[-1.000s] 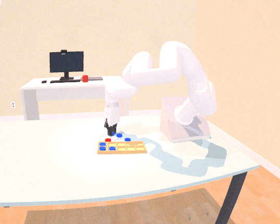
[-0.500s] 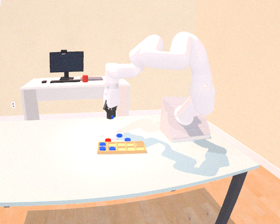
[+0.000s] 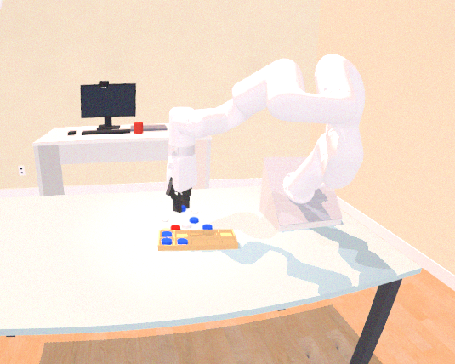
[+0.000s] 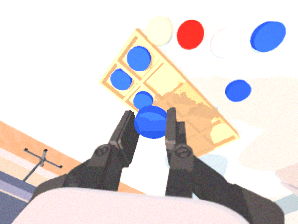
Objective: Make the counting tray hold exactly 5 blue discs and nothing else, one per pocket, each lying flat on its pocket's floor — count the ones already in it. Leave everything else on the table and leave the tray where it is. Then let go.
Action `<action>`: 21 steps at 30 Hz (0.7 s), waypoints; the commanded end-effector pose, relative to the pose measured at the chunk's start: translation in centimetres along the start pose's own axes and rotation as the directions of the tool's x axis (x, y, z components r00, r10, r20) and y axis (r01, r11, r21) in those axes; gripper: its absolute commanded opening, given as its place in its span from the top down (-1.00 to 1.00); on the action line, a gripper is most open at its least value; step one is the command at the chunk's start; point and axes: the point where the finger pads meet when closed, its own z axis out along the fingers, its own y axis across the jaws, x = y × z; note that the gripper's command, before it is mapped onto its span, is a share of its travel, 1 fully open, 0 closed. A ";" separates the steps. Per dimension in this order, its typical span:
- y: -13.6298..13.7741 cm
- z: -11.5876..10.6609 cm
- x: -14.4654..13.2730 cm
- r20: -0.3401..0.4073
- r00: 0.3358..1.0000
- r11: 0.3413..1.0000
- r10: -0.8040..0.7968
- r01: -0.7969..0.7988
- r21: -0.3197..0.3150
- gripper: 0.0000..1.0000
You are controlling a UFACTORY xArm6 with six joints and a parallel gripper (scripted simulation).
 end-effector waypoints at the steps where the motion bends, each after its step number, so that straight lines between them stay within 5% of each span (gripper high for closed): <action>1: 0.2 1.4 0.1 0.000 1.000 1.000 0.004 -0.004 -0.002 1.00; 7: 0.3 6.6 0.1 0.000 1.000 1.000 0.005 -0.005 -0.003 1.00; 21: 0.3 7.8 0.1 0.000 1.000 1.000 0.005 -0.005 -0.004 1.00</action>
